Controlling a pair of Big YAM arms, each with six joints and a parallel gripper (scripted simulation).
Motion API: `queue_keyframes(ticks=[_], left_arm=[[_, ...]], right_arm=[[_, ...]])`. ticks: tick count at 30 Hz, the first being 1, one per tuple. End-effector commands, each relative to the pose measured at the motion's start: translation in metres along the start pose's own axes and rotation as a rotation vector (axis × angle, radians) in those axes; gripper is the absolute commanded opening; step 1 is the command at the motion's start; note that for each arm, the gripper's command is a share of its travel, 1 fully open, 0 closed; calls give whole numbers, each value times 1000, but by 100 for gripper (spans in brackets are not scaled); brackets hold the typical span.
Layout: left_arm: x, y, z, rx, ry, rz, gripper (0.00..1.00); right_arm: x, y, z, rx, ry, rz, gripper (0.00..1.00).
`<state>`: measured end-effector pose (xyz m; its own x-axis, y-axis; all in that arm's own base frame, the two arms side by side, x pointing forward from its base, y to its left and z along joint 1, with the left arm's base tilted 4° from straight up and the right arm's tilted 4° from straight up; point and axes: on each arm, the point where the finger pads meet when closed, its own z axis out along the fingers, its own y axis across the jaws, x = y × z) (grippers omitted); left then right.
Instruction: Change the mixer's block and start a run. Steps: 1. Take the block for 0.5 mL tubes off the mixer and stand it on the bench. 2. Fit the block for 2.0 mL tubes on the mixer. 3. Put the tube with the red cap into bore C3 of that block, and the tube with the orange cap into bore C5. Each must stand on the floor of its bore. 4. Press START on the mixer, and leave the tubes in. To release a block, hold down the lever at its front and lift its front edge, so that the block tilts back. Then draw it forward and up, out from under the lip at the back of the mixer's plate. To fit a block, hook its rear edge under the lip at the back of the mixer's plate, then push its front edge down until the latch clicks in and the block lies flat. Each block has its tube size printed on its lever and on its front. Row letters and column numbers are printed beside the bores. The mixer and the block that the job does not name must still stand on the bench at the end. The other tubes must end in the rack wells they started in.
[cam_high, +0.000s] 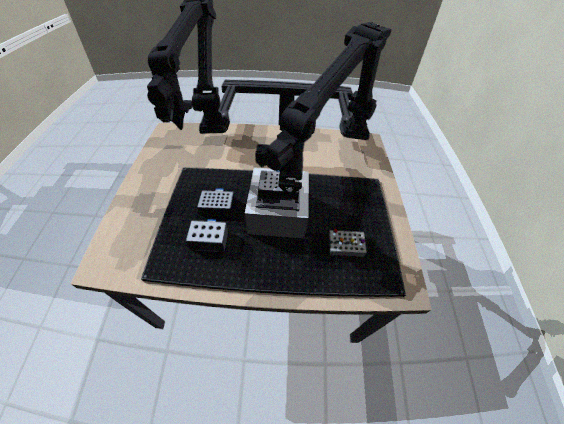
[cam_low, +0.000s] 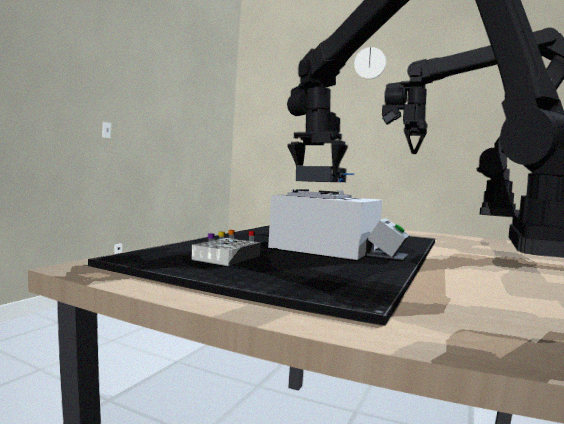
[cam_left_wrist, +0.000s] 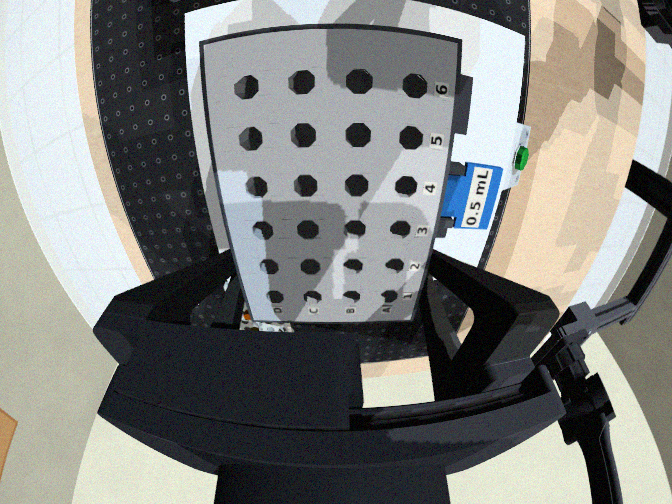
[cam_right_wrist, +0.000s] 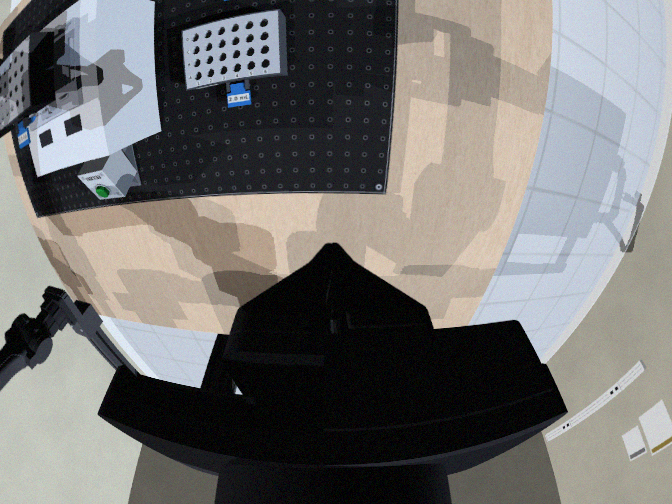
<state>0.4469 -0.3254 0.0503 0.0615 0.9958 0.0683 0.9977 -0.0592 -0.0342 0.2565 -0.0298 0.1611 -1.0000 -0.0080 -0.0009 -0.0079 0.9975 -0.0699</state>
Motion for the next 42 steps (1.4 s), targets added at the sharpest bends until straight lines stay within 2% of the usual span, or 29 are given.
queue_keyframes(ticks=[1, 8, 19, 34, 42], left_arm=[[-17, 12, -39, -74, -60, 1, 0], [-14, 4, -32, -64, -42, 8, 0], [-10, 21, -50, -101, -67, -14, 0], [-18, 20, -66, -118, -76, -2, 0], [-22, 20, -54, -102, -66, 5, 0]], right_arm=[[-23, 1, -26, 7, -71, -13, 0], [-24, 0, -29, 8, -77, -12, 0], [-27, 0, -33, 8, -87, -11, 0], [-9, 3, -10, 4, -30, -15, 0], [-3, 3, -4, 3, -12, -15, 0]])
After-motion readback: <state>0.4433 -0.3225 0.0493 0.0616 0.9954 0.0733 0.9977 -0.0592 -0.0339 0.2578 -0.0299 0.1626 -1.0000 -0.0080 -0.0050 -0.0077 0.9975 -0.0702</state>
